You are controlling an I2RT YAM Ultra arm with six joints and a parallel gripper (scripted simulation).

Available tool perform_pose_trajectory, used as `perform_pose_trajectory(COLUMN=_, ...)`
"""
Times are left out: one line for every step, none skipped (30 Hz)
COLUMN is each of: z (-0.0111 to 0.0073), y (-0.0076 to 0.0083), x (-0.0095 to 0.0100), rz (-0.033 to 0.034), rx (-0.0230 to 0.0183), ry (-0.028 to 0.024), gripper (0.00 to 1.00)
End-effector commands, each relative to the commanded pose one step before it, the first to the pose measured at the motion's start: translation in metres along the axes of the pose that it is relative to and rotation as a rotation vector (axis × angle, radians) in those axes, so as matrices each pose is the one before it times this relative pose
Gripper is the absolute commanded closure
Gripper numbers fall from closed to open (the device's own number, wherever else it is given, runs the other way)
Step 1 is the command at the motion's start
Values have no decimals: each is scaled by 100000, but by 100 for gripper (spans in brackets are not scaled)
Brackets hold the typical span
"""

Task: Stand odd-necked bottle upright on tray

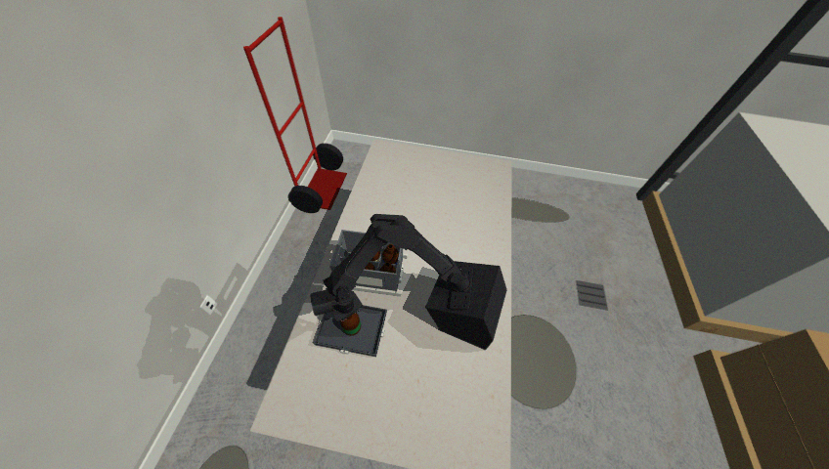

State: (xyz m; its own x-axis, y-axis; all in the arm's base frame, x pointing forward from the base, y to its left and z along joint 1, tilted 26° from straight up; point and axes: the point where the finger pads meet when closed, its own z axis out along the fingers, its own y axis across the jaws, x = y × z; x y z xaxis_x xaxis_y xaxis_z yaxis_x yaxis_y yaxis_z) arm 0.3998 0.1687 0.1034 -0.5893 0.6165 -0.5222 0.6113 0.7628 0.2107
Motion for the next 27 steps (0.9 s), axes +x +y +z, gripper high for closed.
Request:
perform_pose_trajectory(z=-990, y=995, x=-1094, rz=1180, rx=-3339, ry=-2840, gripper=100)
perform_pose_trajectory(z=0, y=0, x=0, rz=0, rx=0, ry=0, gripper=100)
perform_pose_trajectory(z=0, y=0, x=0, rz=0, rx=0, ry=0, gripper=100)
perform_pose_trajectory(z=0, y=0, x=0, rz=0, rx=0, ry=0, gripper=100)
perform_pose_trajectory(z=0, y=0, x=0, rz=0, rx=0, ry=0, gripper=100)
perform_pose_trajectory(z=0, y=0, x=0, rz=0, rx=0, ry=0, gripper=100)
perform_pose_trajectory(z=0, y=0, x=0, rz=0, rx=0, ry=0, gripper=100)
perform_pose_trajectory(z=0, y=0, x=0, rz=0, rx=0, ry=0, gripper=100)
perform_pose_trajectory(z=0, y=0, x=0, rz=0, rx=0, ry=0, gripper=100)
perform_pose_trajectory(z=0, y=0, x=0, rz=0, rx=0, ry=0, gripper=100)
perform_pose_trajectory(z=0, y=0, x=0, rz=0, rx=0, ry=0, gripper=100)
perform_pose_trajectory(z=0, y=0, x=0, rz=0, rx=0, ry=0, gripper=100)
perform_pose_trajectory(z=0, y=0, x=0, rz=0, rx=0, ry=0, gripper=100)
perform_pose_trajectory(z=0, y=0, x=0, rz=0, rx=0, ry=0, gripper=100)
perform_pose_trajectory(z=0, y=0, x=0, rz=0, rx=0, ry=0, gripper=0)
perform_pose_trajectory(z=-1, y=1, x=-1, rz=7, rx=-3, ry=-1, gripper=0)
perform_pose_trajectory(z=0, y=0, x=0, rz=0, rx=0, ry=0, gripper=0)
perform_pose_trajectory(z=0, y=0, x=0, rz=0, rx=0, ry=0, gripper=0)
perform_pose_trajectory(z=1, y=-49, x=18, rz=-106, rx=189, ry=69, gripper=0)
perform_pose_trajectory(z=-1, y=1, x=-1, rz=15, rx=-3, ry=-1, gripper=0)
perform_pose_trajectory(z=0, y=-1, x=0, rz=9, rx=2, ry=1, gripper=0)
perform_pose_trajectory(z=1, y=0, x=1, rz=-2, rx=2, ry=1, gripper=0)
perform_pose_trajectory(z=0, y=0, x=0, rz=1, rx=-1, ry=0, gripper=0)
perform_pose_trajectory(z=0, y=0, x=-1, rz=1, rx=-2, ry=-1, gripper=0)
perform_pose_trajectory(z=0, y=0, x=0, rz=-1, rx=1, ry=0, gripper=0)
perform_pose_trajectory(z=0, y=0, x=0, rz=-1, rx=1, ry=1, gripper=0)
perform_pose_trajectory(z=0, y=0, x=0, rz=1, rx=-1, ry=0, gripper=0)
